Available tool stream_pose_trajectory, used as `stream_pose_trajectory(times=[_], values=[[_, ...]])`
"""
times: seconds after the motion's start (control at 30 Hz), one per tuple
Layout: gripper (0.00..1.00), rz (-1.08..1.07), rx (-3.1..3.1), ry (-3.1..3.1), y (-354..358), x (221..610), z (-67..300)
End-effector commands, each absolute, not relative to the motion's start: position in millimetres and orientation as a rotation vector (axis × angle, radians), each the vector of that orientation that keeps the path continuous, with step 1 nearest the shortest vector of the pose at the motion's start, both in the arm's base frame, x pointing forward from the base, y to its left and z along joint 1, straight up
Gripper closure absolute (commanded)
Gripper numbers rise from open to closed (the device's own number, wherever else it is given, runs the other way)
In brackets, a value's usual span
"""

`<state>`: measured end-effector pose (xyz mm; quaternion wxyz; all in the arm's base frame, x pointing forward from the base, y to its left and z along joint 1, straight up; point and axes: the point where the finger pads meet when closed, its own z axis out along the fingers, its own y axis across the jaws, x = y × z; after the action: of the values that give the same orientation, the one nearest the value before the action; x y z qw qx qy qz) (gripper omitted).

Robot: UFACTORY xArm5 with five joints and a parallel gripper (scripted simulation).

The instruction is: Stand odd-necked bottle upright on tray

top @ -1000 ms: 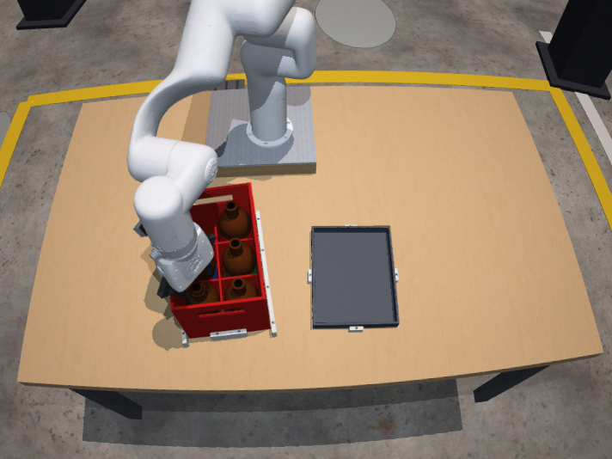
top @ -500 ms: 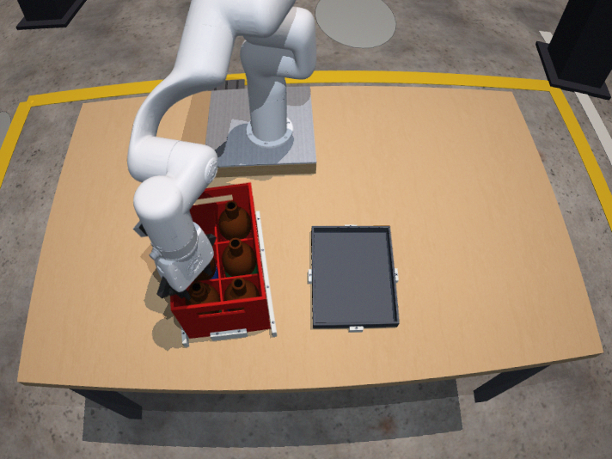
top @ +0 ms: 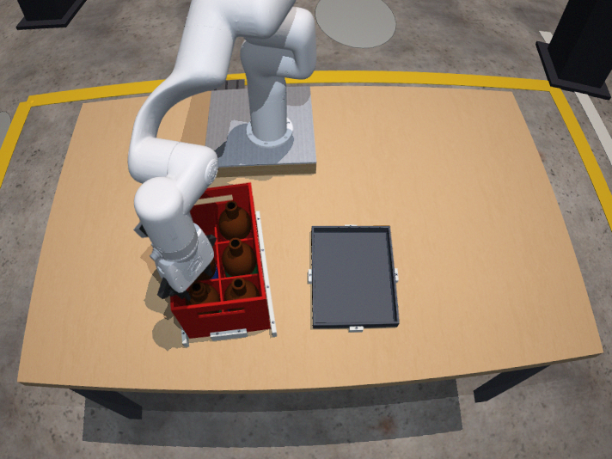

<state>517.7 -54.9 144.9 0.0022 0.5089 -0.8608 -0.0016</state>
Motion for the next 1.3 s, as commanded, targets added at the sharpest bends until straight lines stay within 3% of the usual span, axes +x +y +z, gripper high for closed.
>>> stream_pose_trajectory(times=[0.0,1.27], values=[[0.35,-0.001,1.598,-2.703,-55,519,144],[0.35,-0.001,1.598,-2.703,-55,519,110]])
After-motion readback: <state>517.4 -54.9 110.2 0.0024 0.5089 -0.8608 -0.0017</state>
